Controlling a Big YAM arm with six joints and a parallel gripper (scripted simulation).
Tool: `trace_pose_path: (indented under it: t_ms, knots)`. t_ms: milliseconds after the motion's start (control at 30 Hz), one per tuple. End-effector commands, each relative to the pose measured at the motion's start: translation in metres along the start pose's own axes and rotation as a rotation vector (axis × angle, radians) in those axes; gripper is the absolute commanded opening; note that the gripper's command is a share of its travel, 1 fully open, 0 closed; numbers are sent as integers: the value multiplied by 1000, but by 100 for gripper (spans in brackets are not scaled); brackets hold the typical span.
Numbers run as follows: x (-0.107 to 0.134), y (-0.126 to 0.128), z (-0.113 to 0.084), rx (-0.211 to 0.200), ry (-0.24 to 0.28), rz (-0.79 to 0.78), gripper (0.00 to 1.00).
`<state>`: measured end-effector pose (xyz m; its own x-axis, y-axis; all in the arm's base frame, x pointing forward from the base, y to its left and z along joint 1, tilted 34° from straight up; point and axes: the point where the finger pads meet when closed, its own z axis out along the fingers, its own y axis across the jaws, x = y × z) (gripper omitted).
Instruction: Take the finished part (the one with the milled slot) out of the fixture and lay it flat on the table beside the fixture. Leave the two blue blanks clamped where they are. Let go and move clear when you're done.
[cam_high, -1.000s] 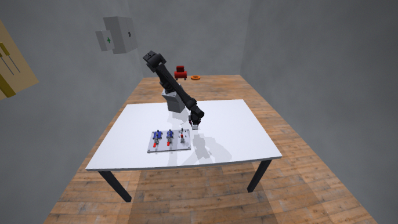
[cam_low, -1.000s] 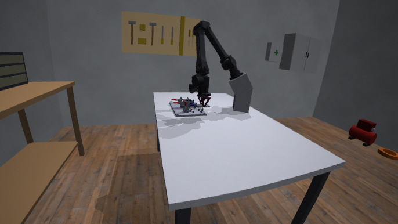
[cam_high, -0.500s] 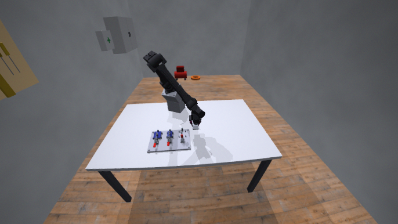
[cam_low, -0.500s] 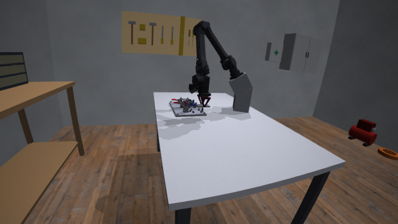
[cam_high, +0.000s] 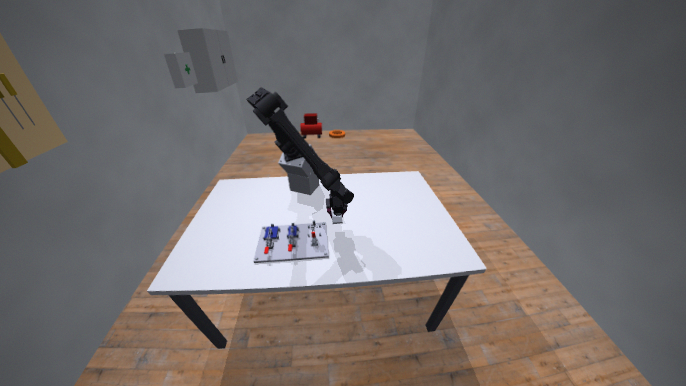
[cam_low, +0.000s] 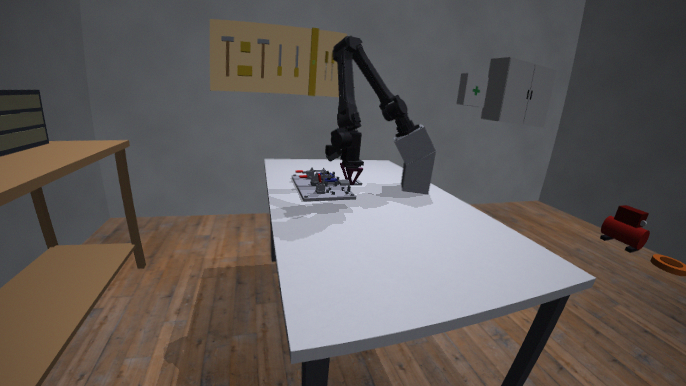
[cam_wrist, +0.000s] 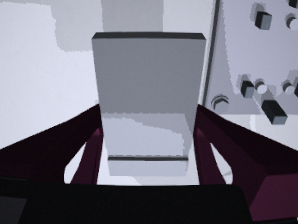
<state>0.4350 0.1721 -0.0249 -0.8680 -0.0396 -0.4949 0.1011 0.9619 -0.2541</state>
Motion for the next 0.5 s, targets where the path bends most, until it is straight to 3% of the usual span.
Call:
trace_pose_path:
  t_ms: [0,467]
  knots:
    - [-6,16,-4,-14,-13,-9,0]
    - [-7,16,-5,-17,-17,-6,0]
